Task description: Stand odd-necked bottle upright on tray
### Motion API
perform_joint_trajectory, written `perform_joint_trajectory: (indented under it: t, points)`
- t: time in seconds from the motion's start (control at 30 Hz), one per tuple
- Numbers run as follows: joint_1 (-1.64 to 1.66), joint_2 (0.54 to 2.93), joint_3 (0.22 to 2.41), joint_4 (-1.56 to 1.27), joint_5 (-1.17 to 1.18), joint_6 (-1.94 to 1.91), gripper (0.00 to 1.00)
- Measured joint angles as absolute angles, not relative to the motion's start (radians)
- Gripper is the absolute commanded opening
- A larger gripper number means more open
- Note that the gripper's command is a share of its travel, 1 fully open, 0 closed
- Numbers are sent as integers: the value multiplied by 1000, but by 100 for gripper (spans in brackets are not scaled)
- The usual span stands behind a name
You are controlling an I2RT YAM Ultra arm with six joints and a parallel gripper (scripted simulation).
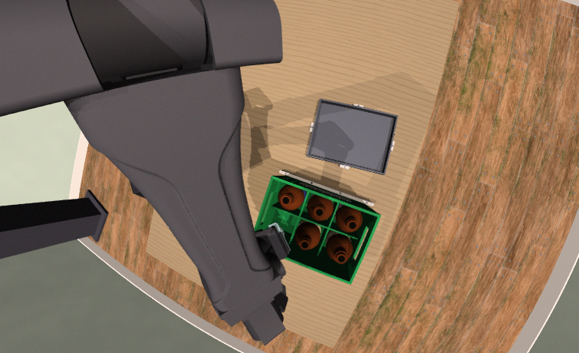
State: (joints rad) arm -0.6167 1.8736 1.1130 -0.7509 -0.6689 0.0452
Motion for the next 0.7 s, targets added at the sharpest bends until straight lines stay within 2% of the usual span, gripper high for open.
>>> perform_joint_trajectory:
  t: [0.7]
  points:
    - [-609,1874,1108,-739,-669,50,61]
